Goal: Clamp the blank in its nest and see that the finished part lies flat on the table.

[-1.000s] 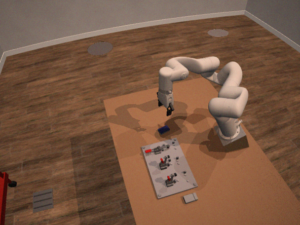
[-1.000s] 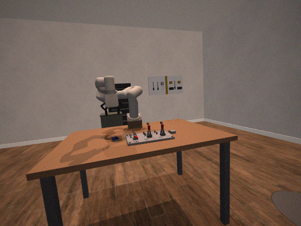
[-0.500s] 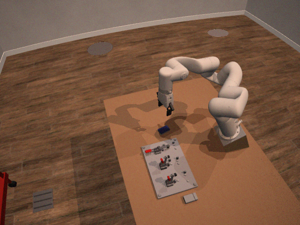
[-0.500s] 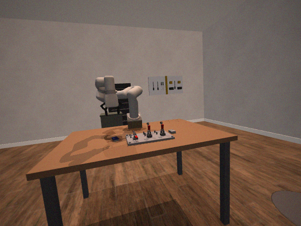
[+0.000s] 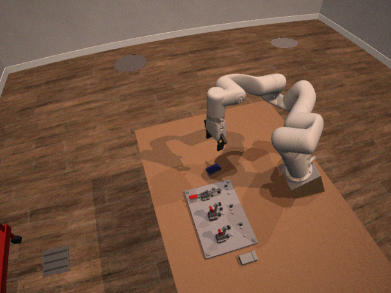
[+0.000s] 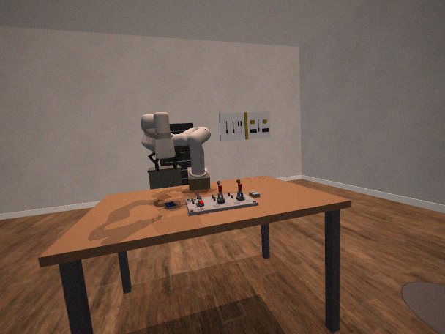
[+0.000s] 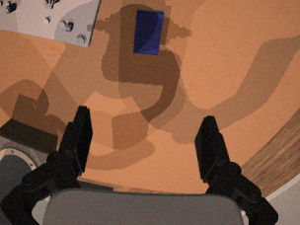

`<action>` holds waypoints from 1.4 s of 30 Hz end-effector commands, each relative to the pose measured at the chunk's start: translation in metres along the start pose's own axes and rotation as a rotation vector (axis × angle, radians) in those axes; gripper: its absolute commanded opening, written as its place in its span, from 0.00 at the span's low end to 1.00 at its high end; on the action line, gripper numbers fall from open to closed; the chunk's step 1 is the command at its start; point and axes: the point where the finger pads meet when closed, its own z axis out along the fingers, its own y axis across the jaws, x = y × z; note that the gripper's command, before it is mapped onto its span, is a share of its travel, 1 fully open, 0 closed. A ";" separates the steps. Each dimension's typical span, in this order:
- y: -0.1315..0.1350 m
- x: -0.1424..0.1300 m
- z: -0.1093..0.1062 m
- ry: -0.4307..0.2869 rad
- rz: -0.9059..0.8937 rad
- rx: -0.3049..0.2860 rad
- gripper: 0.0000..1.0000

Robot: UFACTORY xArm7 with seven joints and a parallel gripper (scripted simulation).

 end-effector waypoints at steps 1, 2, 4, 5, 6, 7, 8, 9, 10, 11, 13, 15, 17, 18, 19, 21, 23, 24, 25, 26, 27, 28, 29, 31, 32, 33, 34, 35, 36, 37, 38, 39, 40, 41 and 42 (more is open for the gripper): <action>0.001 0.000 -0.001 0.001 0.001 -0.003 0.99; 0.001 0.000 -0.001 0.001 0.001 -0.003 0.99; 0.001 0.000 0.000 0.001 0.001 -0.003 0.99; 0.001 0.000 0.000 0.001 0.001 -0.003 0.99; 0.001 0.000 0.001 0.001 0.001 -0.003 0.99; 0.001 0.000 0.002 0.001 0.001 -0.003 0.99; 0.001 0.000 0.004 0.001 0.001 -0.003 0.99; 0.001 0.000 0.006 0.001 0.001 -0.003 0.99; 0.001 0.000 0.008 0.001 0.001 -0.003 0.99; 0.001 0.000 0.010 0.001 0.001 -0.003 0.99; 0.001 0.000 0.016 0.001 0.001 -0.003 0.99; 0.001 0.000 0.024 0.001 0.001 -0.003 0.99; 0.001 0.000 0.028 0.001 0.001 -0.003 0.99; 0.001 0.000 0.028 0.001 0.001 -0.003 0.99; 0.001 0.000 0.032 0.001 0.001 -0.003 0.99; 0.001 0.000 0.041 0.001 0.001 -0.003 0.99; 0.001 0.000 0.052 0.001 0.001 -0.003 0.99; 0.001 0.000 0.057 0.001 0.001 -0.003 0.99; 0.001 0.000 0.062 0.001 0.001 -0.003 0.99; 0.001 0.000 0.068 0.001 0.001 -0.003 0.99; 0.001 0.000 0.073 0.001 0.001 -0.003 0.99; 0.001 0.000 0.079 0.001 0.001 -0.003 0.99; 0.001 0.000 0.084 0.001 0.001 -0.003 0.99; 0.001 0.000 0.094 0.001 0.001 -0.003 0.99; 0.001 0.000 0.099 0.001 0.001 -0.003 0.99; 0.001 0.000 0.105 0.001 0.001 -0.003 0.99; 0.001 0.000 0.105 0.001 0.001 -0.003 0.99; 0.001 0.000 0.105 0.001 0.001 -0.003 0.99; 0.001 0.000 0.110 0.001 0.001 -0.003 0.99; 0.001 0.000 0.114 0.001 0.001 -0.003 0.99; 0.001 0.000 0.119 0.001 0.001 -0.003 0.99; 0.001 0.000 0.124 0.001 0.001 -0.003 0.99; 0.001 0.000 0.128 0.001 0.001 -0.003 0.99; 0.001 0.000 0.133 0.001 0.001 -0.003 0.99; 0.001 0.000 0.137 0.001 0.001 -0.003 0.99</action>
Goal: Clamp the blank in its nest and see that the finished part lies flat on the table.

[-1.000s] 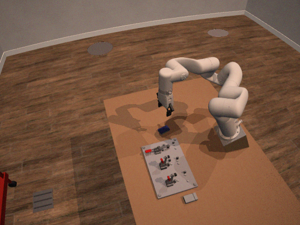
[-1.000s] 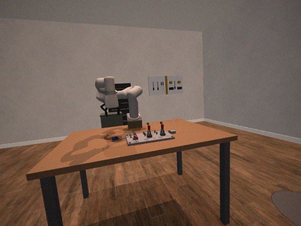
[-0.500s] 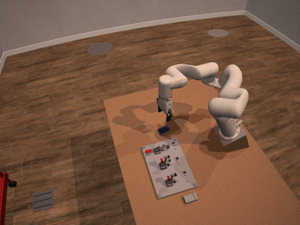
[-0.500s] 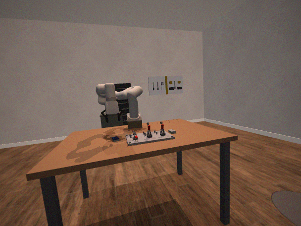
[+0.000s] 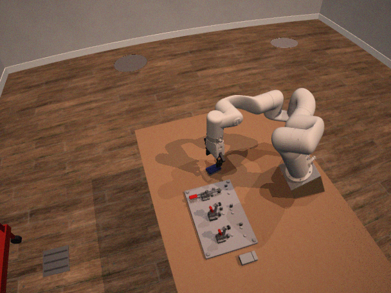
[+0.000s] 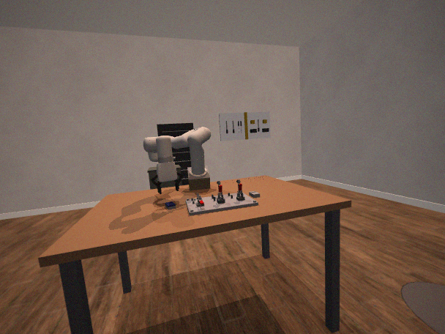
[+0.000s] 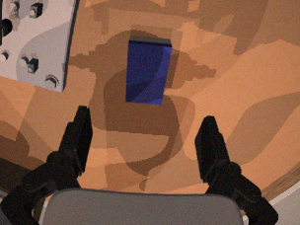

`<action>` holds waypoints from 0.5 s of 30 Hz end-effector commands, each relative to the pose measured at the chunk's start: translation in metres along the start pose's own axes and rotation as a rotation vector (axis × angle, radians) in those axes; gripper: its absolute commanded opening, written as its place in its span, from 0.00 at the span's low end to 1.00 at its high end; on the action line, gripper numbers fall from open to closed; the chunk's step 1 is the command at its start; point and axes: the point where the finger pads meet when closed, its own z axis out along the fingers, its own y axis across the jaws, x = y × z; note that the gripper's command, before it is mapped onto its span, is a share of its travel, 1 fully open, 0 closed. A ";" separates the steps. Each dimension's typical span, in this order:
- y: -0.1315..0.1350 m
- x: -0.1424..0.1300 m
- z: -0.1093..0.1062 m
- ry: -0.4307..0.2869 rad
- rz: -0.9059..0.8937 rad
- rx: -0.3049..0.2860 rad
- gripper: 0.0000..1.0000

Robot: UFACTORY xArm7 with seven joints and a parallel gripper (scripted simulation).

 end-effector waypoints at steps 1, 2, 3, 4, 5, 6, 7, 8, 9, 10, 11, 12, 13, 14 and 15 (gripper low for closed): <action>0.000 0.000 0.020 0.001 -0.001 -0.002 0.99; 0.000 0.000 0.023 0.001 -0.001 -0.002 0.99; 0.000 0.000 0.027 0.001 -0.001 -0.002 0.99; 0.000 0.000 0.030 0.001 -0.001 -0.002 0.99; 0.000 0.000 0.032 0.001 -0.001 -0.002 0.99; 0.000 0.000 0.035 0.001 -0.001 -0.002 0.99; 0.000 0.000 0.037 0.001 -0.001 -0.002 0.99; 0.000 0.000 0.038 0.001 -0.001 -0.002 0.99; 0.000 0.000 0.038 0.001 -0.001 -0.002 0.99; 0.000 0.000 0.038 0.001 -0.001 -0.002 0.99; 0.000 0.000 0.040 0.001 -0.001 -0.002 0.99; 0.000 0.000 0.041 0.001 -0.001 -0.002 0.99; 0.000 0.000 0.041 0.001 -0.001 -0.002 0.99; 0.000 0.000 0.042 0.001 -0.001 -0.002 0.99; 0.000 0.000 0.042 0.001 -0.001 -0.002 0.99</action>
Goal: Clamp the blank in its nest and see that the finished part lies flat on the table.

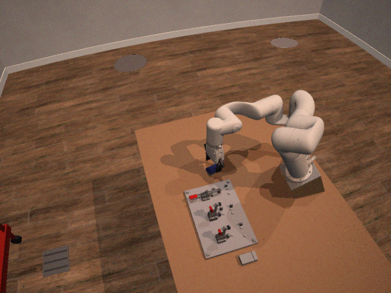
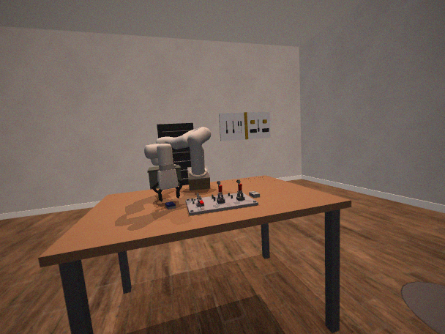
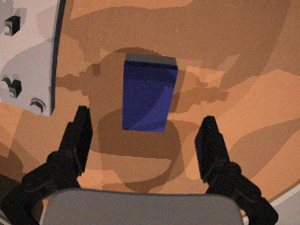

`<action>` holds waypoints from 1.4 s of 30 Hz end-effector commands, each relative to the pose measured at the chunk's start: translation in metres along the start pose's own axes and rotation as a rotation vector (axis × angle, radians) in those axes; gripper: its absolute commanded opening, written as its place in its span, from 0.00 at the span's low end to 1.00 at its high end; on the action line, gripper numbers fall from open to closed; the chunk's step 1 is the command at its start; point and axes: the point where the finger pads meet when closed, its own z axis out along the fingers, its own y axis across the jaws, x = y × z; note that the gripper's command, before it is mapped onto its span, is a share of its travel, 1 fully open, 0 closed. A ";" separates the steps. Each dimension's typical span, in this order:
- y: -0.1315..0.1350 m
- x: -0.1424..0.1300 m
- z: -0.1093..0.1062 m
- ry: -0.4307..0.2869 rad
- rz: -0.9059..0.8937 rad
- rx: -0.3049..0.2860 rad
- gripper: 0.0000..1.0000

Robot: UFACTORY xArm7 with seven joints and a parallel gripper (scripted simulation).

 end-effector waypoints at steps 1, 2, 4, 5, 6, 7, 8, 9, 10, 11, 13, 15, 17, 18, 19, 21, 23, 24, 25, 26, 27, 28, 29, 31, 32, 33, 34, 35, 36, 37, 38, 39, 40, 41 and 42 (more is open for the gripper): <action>0.001 0.000 0.002 0.001 0.000 -0.003 0.99; 0.001 0.000 0.002 0.001 0.000 -0.003 0.99; 0.001 0.000 0.002 0.001 0.000 -0.003 0.99; 0.001 0.000 0.002 0.001 0.000 -0.003 0.99; 0.001 0.000 0.002 0.001 0.000 -0.003 0.99; 0.001 0.000 0.002 0.001 0.000 -0.003 0.99; 0.001 0.000 0.002 0.001 0.000 -0.003 0.99; 0.001 0.000 0.002 0.001 0.000 -0.003 0.99; 0.001 0.000 0.002 0.001 0.000 -0.003 0.99; 0.001 0.000 0.002 0.001 0.000 -0.003 0.99; 0.001 0.000 0.002 0.001 0.000 -0.003 0.99; 0.001 0.000 0.003 0.001 0.000 -0.003 0.99; 0.001 0.000 0.004 0.001 0.000 -0.003 0.99; 0.001 0.000 0.005 0.001 0.000 -0.003 0.99; 0.001 0.000 0.007 0.001 0.000 -0.003 0.99; 0.001 0.000 0.010 0.001 0.000 -0.003 0.99; 0.001 0.000 0.013 0.001 0.000 -0.003 0.99; 0.001 0.000 0.015 0.001 0.000 -0.003 0.99; 0.001 0.000 0.017 0.001 0.000 -0.003 0.99; 0.001 0.000 0.019 0.001 0.000 -0.003 0.99; 0.001 0.000 0.021 0.001 0.000 -0.003 0.99; 0.001 0.000 0.021 0.001 0.000 -0.003 0.99; 0.001 0.000 0.021 0.001 0.000 -0.003 0.99; 0.001 0.000 0.025 0.001 0.000 -0.003 0.99; 0.001 0.000 0.026 0.001 0.000 -0.003 0.99; 0.001 0.000 0.028 0.001 0.000 -0.003 0.99; 0.001 0.000 0.029 0.001 0.000 -0.003 0.99; 0.001 0.000 0.030 0.001 0.000 -0.003 0.99; 0.001 0.000 0.030 0.001 0.000 -0.003 0.99; 0.001 0.000 0.031 0.001 0.000 -0.003 0.99; 0.001 0.000 0.031 0.001 0.000 -0.003 0.99; 0.001 0.000 0.031 0.001 0.000 -0.003 0.99; 0.001 0.000 0.031 0.001 0.000 -0.003 0.99; 0.001 0.000 0.031 0.001 0.000 -0.003 0.99; 0.001 0.000 0.031 0.001 0.000 -0.003 0.99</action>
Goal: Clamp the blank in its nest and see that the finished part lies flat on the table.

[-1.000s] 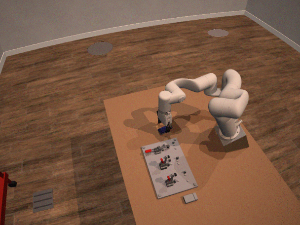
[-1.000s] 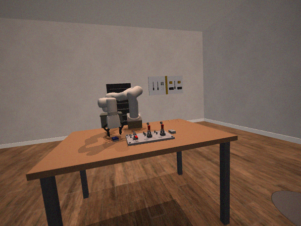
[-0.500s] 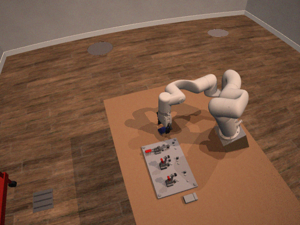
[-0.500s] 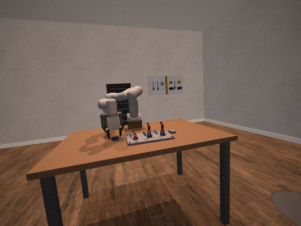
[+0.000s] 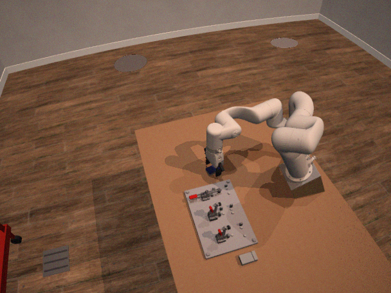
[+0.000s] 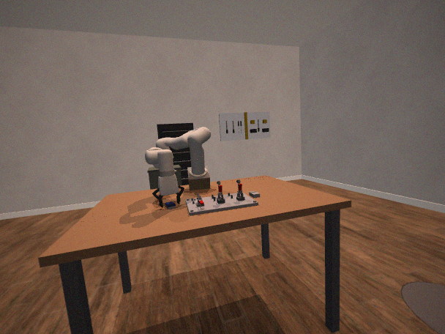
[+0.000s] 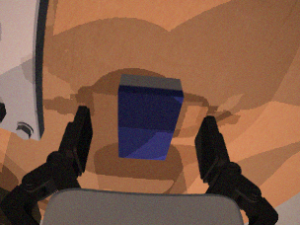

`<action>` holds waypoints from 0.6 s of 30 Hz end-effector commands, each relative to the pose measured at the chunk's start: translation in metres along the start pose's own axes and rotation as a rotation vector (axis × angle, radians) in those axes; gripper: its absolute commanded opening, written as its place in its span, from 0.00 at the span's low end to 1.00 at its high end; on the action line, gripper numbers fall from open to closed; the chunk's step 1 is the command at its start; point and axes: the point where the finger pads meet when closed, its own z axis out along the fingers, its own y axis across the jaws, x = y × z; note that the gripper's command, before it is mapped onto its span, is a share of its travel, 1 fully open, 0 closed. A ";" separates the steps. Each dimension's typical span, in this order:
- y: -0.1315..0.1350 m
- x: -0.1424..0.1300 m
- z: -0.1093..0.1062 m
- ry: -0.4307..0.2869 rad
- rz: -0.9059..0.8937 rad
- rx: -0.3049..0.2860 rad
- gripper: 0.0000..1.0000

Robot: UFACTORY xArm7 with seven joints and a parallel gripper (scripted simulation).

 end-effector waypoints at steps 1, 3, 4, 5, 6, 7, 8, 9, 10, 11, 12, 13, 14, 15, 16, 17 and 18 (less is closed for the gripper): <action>0.001 0.000 0.000 0.002 0.000 -0.003 0.99; 0.001 0.000 0.000 0.002 0.000 -0.003 0.99; 0.001 0.000 0.000 0.002 0.000 -0.003 0.99; 0.001 0.000 0.000 0.002 0.000 -0.003 0.99; 0.001 0.000 0.000 0.002 0.000 -0.003 0.99; 0.001 0.000 0.000 0.002 0.000 -0.003 0.00; 0.001 0.000 0.000 0.002 0.000 -0.003 0.00; 0.001 0.000 0.000 0.002 0.000 -0.003 0.00; 0.001 0.000 0.000 0.002 0.000 -0.003 0.00; 0.001 0.000 0.000 0.002 0.000 -0.003 0.00; 0.001 0.000 0.000 0.002 0.000 -0.003 0.00; 0.001 0.000 0.000 0.002 0.000 -0.003 0.00; 0.001 0.000 0.000 0.002 0.000 -0.003 0.00; 0.001 0.000 0.000 0.002 0.000 -0.003 0.00; 0.001 0.000 0.000 0.002 0.000 -0.003 0.00; 0.001 0.000 0.000 0.002 0.000 -0.003 0.00; 0.001 0.000 0.000 0.002 0.000 -0.003 0.00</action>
